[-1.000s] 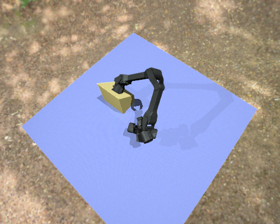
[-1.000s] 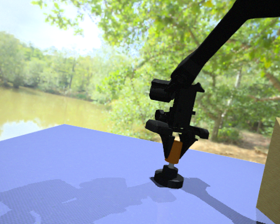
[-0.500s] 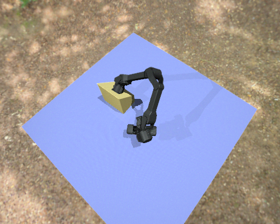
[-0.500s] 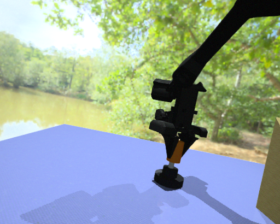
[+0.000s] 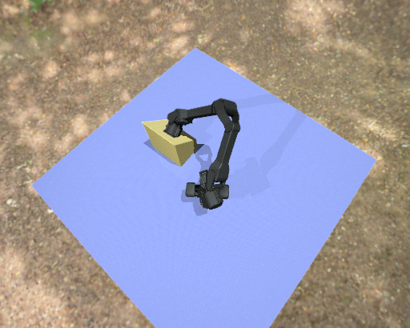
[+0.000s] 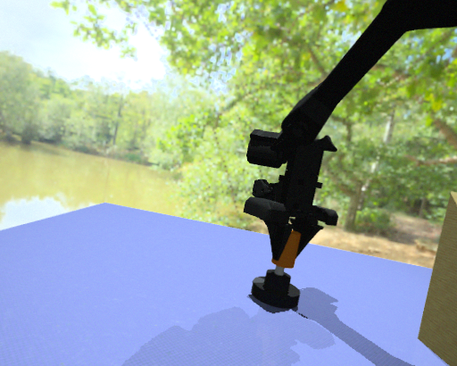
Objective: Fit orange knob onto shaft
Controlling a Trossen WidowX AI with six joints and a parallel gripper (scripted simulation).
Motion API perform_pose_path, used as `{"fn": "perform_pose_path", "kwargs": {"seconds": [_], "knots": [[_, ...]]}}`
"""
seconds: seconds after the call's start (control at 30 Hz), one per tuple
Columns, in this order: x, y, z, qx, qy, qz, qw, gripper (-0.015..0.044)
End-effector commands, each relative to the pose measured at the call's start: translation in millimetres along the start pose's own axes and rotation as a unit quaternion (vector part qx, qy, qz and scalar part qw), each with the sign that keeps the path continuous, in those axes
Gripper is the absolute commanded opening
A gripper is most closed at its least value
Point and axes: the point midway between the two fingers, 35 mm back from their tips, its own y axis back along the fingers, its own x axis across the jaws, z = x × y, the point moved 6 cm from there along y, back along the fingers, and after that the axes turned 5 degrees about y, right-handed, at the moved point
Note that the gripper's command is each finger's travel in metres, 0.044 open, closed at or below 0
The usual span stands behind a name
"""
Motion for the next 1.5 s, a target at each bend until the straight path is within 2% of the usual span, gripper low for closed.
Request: {"fn": "perform_pose_path", "kwargs": {"seconds": [0.0, 0.17, 0.37, 1.07, 1.3, 1.47], "knots": [[0.9, 2.9, 1.4, -0.002, 0.003, 0.001, 1.0, 0.0], [1.7, 4.6, 1.7, -0.002, 0.016, 0.001, 1.0, 0.0], [4.1, 5.4, 3.5, -0.002, 0.107, 0.001, 0.994, 0.0], [3.6, 4.6, 4.9, -0.002, 0.107, 0.001, 0.994, 0.0], [2.2, 5.4, 3.2, -0.002, 0.206, 0.0, 0.979, 0.0], [0.4, 3.6, 0.7, -0.002, 0.21, 0.0, 0.978, 0.0]]}}
